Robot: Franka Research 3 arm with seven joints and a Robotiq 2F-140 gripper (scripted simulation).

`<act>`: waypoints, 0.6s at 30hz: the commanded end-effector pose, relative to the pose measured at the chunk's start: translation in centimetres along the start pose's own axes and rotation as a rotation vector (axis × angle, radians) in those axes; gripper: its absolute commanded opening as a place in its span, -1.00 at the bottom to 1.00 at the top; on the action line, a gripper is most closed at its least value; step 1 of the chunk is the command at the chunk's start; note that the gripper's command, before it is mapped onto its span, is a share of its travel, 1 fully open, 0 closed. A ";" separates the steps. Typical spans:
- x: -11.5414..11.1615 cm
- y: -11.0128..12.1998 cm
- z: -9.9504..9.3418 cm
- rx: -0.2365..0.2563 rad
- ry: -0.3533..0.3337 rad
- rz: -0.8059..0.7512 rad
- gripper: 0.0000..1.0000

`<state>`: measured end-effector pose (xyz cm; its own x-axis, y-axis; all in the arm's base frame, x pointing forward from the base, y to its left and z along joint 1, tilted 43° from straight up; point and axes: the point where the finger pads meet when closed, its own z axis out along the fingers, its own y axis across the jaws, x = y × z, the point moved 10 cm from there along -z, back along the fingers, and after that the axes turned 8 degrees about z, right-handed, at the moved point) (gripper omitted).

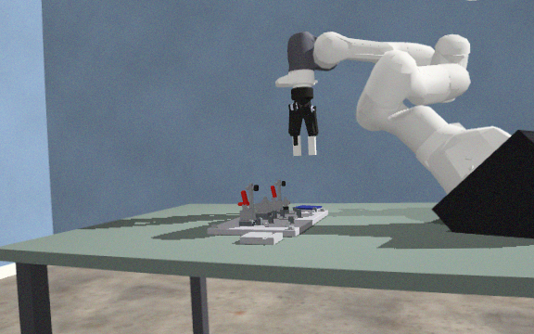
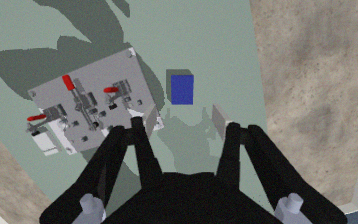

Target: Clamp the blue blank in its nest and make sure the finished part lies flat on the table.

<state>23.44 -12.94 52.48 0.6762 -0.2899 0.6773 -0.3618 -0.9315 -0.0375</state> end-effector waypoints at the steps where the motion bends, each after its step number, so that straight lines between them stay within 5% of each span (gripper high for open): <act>1: 0.0 0.0 0.0 0.003 -0.001 0.011 0.16; 18: 0.0 0.0 0.3 0.003 -0.001 0.011 0.16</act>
<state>23.53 -12.96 52.40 0.6763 -0.2943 0.6753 -0.3634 -0.9307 -0.0416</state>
